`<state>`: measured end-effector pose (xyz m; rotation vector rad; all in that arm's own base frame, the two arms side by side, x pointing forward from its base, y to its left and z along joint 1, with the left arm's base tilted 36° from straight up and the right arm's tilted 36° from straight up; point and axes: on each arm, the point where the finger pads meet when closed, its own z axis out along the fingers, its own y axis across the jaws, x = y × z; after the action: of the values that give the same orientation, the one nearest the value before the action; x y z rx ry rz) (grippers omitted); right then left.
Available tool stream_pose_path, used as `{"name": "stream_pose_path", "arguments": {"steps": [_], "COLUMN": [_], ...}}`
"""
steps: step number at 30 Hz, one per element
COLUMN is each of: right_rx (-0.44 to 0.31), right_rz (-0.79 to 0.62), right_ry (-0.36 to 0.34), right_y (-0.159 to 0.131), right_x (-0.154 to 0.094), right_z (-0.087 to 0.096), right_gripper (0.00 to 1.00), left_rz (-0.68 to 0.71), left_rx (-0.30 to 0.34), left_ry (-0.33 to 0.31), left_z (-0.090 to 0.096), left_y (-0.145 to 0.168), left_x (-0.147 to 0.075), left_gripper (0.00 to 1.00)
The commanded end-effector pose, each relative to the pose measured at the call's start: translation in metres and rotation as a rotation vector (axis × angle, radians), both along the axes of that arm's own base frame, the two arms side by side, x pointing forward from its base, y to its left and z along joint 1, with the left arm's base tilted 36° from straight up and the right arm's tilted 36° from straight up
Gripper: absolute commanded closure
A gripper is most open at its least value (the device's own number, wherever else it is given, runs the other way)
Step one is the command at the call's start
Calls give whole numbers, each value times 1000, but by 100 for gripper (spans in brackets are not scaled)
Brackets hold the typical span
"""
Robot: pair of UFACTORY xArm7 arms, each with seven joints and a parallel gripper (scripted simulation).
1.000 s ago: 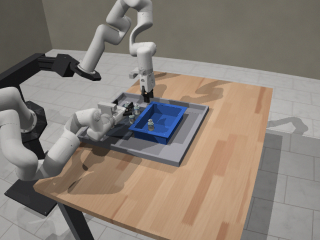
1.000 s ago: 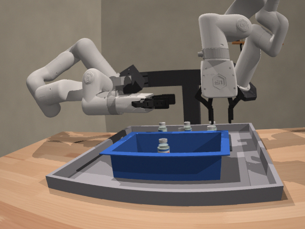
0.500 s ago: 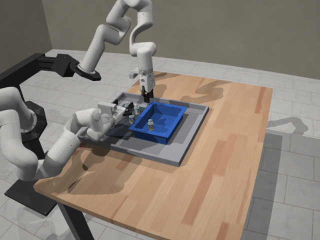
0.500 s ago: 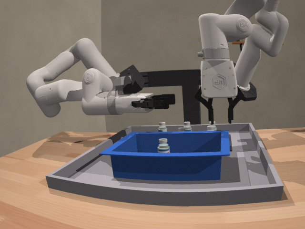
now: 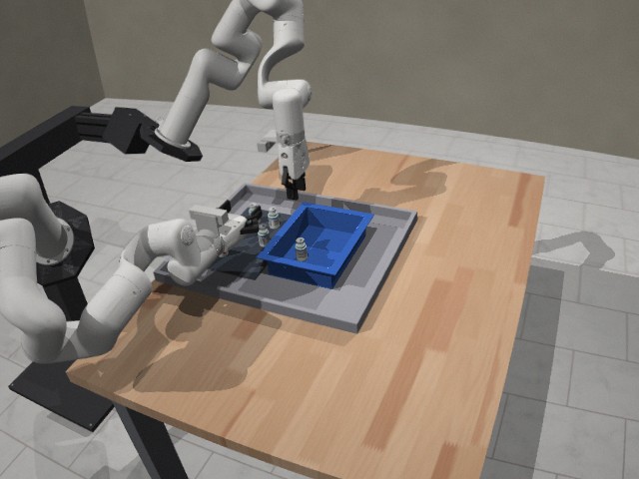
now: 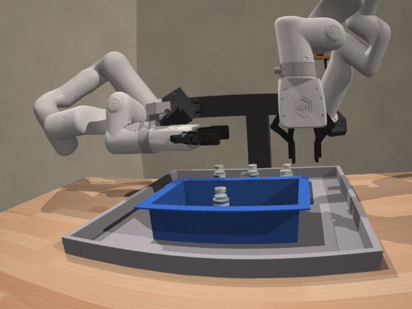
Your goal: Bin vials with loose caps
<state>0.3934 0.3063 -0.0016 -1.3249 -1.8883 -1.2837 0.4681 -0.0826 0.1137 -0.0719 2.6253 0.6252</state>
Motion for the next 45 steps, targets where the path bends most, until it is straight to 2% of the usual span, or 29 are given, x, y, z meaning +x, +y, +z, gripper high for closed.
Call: {"name": "stream_pose_path", "arguments": {"steps": [1,9,11,12,26,28,29,43,45], "right_rx": [3,3,3,-1,-1,-1,-5,3,3], "right_rz": [3,3,3,1,1,1,-2,4,4], "right_ry": [-3,-3,-3,0,0,0,2,-2,-2], "right_y": [-30,-83,-83,-55,-147,-147,-116,-180,-180], "right_x": [-13,-34,-34,-24,-59,-59,-47,-71,-71], "right_z": [23,58,58,37,100,100,74,123,123], "right_gripper": [0,0,0,0,0,0,0,0,0], "left_rz": [-3,-3,-3,-1,-1,-1,3,3,3], "left_rx": [-3,-3,-3,-1,-1,-1,3,3,3], "left_ry": [-4,-4,-4,-1,-1,-1,0,0,0], "left_z": [21,52,52,33,90,90,66,93,93], "left_y": [20,56,56,40,102,102,83,104,104], "left_x": [-26,-72,-72,-48,-128,-128,-98,-133,-133], "left_gripper": [50,50,50,50,50,50,50,50,50]}}
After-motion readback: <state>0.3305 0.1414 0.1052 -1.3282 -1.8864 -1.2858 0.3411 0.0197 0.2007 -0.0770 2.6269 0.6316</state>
